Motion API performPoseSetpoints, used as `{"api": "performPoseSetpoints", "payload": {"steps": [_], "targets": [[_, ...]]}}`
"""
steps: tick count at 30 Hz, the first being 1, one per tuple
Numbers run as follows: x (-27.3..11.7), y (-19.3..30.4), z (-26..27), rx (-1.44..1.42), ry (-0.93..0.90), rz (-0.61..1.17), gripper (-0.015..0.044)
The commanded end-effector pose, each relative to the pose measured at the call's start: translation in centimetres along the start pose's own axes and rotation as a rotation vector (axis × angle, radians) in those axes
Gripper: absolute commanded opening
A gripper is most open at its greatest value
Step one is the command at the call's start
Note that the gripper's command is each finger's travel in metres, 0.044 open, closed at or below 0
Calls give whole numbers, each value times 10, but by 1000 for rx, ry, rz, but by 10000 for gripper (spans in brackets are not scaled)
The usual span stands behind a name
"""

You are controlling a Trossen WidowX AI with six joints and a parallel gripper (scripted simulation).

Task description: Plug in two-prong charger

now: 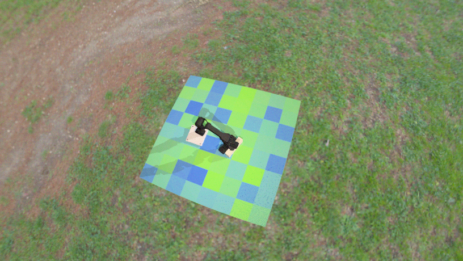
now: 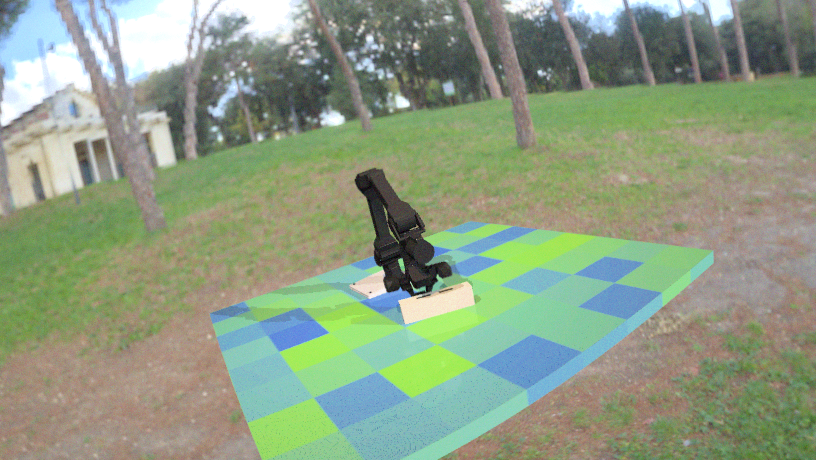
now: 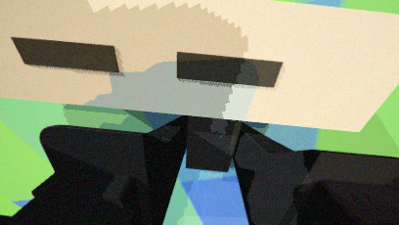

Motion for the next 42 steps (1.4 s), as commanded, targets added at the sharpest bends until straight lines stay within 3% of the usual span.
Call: {"api": "performPoseSetpoints", "payload": {"steps": [1,11,42], "targets": [[0,0,0,0,0,-1,184],[0,0,0,0,0,-1,440],[1,10,-2,1,-2,-15,440]]}}
Point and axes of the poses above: the point midway between the two fingers, 35 mm back from their tips, its own x axis out along the fingers, its own z axis across the jaws, y = z × x, the point moved 6 cm from there along -x, back along the fingers, and after that the axes turned 12 degrees about x, right-handed, at the moved point
